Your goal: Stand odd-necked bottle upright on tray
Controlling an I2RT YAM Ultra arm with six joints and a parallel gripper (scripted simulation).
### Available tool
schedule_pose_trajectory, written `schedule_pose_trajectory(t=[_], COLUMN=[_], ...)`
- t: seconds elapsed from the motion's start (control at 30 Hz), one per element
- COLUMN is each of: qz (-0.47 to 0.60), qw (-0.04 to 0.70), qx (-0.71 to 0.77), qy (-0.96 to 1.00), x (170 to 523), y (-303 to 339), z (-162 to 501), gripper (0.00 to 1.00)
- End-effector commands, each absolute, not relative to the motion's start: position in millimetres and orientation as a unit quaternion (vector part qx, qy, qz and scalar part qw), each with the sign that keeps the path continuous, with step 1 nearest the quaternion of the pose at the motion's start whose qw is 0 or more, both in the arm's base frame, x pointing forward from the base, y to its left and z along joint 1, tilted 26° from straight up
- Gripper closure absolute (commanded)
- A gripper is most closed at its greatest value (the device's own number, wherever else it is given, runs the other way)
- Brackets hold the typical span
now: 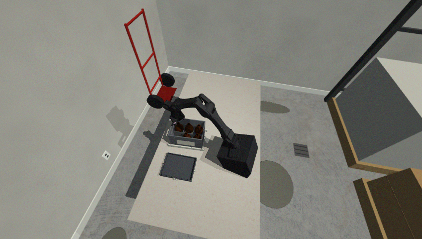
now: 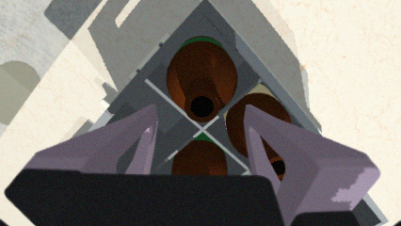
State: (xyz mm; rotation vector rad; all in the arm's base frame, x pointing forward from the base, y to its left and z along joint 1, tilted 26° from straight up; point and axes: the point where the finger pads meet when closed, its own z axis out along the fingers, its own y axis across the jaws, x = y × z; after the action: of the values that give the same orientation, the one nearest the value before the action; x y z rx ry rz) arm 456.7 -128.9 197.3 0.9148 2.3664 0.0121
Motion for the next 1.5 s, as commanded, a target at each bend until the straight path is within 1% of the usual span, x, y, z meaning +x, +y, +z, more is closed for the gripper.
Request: schedule_pose_trajectory(t=[0.0,1.47], qz=[0.001,0.003], qw=[0.315,0.314], qx=[0.344,0.343], qy=[0.885,0.885], x=[460.7,459.6], y=[-134.9,-135.0], z=[210.9,212.6], gripper=[0.39,0.39])
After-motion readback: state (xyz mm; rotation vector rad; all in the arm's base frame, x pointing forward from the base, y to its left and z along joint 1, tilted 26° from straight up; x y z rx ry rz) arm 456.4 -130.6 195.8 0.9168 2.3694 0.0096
